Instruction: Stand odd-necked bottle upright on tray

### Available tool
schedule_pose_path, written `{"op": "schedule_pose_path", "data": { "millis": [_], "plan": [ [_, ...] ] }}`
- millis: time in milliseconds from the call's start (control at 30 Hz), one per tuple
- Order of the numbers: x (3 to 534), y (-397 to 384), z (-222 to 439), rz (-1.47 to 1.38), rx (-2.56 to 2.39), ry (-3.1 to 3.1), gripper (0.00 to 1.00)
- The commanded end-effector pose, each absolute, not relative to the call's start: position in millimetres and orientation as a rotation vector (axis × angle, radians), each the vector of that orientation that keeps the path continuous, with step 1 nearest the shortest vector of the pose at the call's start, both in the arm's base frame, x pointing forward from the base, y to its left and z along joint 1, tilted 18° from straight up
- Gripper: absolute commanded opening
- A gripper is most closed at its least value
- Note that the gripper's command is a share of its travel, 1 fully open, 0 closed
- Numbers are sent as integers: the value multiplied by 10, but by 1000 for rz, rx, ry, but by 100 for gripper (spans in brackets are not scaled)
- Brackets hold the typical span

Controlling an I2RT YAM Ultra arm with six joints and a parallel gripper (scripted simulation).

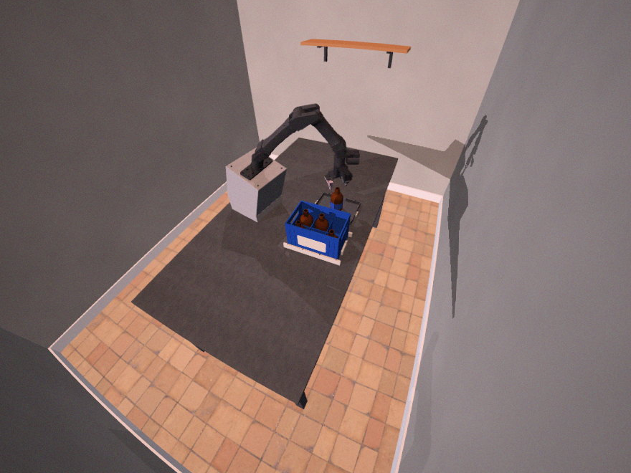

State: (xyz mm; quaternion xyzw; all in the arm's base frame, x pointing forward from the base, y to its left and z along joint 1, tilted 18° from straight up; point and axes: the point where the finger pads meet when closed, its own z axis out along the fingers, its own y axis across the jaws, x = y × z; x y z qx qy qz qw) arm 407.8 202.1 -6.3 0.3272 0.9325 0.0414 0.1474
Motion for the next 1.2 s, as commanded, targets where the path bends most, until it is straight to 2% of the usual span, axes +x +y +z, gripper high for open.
{"op": "schedule_pose_path", "data": {
  "millis": [0, 1167],
  "plan": [
    [4075, 2116, 253, 153, 921, 2657, 100],
    [3934, 2116, 649, 153, 917, 2659, 100]
  ]
}}
